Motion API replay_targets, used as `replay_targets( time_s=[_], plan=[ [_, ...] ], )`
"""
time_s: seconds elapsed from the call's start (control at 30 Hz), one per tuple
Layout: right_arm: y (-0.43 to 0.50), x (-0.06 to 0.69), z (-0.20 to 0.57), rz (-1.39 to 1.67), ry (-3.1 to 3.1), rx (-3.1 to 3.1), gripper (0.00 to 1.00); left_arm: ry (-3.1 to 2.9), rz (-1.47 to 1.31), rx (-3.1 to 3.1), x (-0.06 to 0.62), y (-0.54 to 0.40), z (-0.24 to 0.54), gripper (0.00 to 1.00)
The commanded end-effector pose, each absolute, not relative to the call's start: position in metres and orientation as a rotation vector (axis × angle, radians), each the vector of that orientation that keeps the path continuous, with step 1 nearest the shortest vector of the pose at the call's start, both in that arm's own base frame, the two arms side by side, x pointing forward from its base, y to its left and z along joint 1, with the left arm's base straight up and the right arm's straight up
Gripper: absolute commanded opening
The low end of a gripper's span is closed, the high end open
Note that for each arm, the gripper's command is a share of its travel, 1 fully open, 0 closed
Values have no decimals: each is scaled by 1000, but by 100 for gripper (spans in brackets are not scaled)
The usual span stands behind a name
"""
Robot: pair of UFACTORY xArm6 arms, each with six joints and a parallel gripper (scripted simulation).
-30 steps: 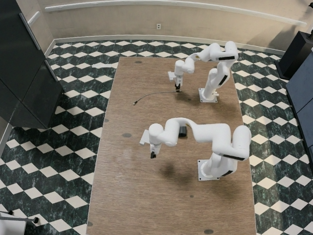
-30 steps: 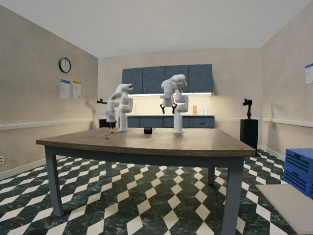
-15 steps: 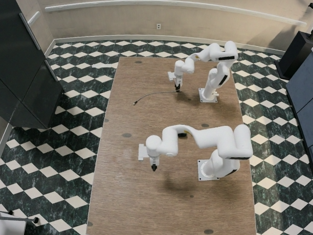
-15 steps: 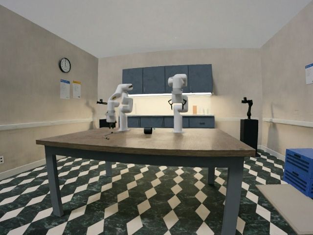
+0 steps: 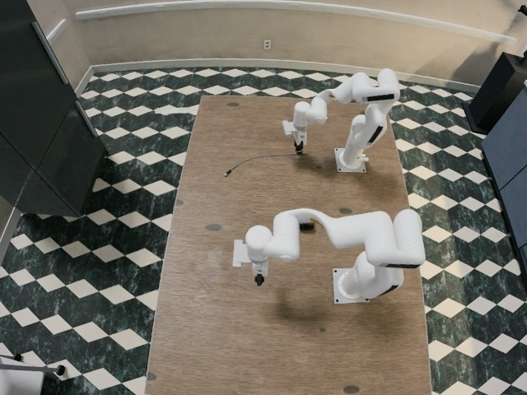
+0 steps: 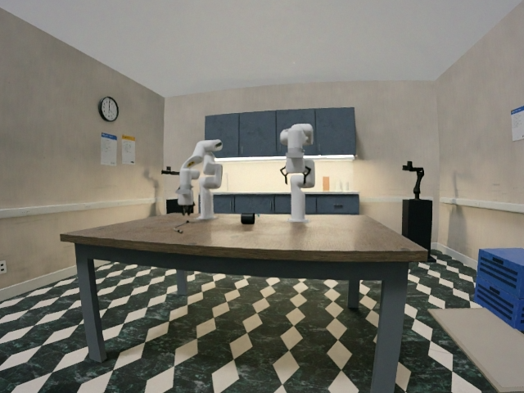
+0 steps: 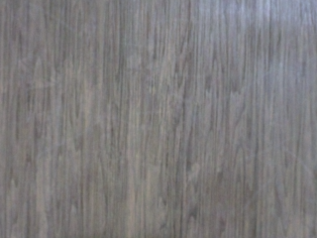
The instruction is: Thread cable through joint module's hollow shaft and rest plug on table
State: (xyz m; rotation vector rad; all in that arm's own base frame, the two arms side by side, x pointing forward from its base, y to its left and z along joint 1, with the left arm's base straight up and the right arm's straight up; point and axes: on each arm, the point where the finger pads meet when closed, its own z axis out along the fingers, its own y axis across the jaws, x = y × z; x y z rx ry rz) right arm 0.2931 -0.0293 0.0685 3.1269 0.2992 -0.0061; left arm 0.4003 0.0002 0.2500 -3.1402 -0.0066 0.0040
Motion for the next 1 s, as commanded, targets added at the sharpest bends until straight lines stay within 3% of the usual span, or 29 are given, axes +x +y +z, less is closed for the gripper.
replay_targets(
  time_s=[0.0, 0.97],
  plan=[
    [-30, 300, 62, 23, 293, 3121, 29, -3, -31, -3144, 405, 1, 257, 100],
    [-29, 301, 24, 24, 291, 3122, 29, -3, -31, -3144, 405, 1, 257, 100]
  ],
)
